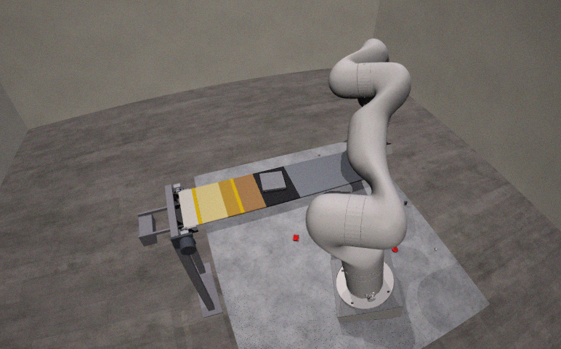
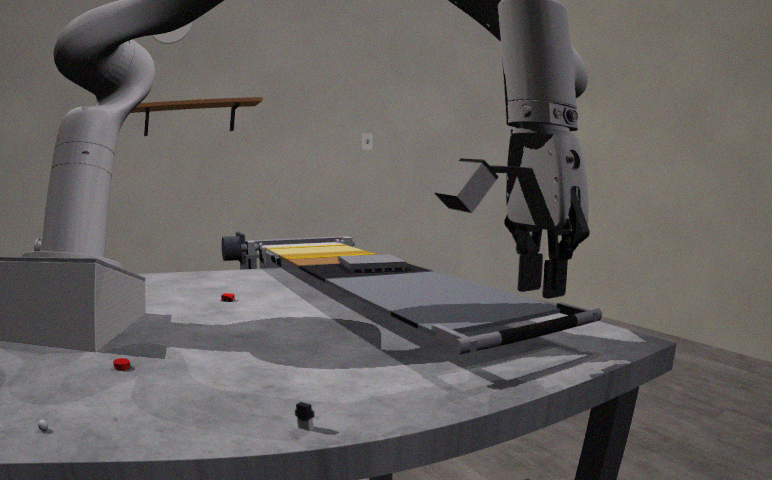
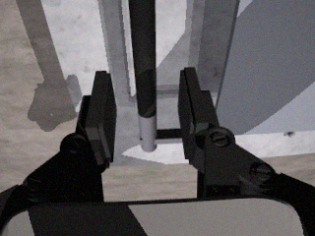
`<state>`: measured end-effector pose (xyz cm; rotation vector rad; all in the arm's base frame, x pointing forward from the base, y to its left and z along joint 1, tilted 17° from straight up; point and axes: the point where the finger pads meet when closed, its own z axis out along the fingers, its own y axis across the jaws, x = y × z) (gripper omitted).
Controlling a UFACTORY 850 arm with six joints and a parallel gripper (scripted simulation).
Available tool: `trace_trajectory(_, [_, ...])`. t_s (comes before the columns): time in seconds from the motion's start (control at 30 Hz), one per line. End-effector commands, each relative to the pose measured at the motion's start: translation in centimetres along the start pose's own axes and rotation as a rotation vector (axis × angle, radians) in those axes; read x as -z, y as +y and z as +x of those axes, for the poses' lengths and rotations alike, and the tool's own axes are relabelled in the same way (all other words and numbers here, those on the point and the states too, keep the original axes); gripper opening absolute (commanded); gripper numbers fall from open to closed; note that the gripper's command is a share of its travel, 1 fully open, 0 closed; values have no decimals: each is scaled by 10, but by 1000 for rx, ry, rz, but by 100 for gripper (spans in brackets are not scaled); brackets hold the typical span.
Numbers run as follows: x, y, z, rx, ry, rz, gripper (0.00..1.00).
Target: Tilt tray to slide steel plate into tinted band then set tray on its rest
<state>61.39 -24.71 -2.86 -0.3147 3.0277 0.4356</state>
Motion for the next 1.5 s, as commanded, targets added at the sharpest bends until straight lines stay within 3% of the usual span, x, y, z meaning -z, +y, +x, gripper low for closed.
trace_trajectory(0.0, [-6, -1, -1, 0, -2, 1, 40])
trace_trajectory(0.6, [-21, -1, -1, 0, -2, 1, 40])
trace_trajectory(1.47, [-22, -1, -1, 0, -2, 1, 40])
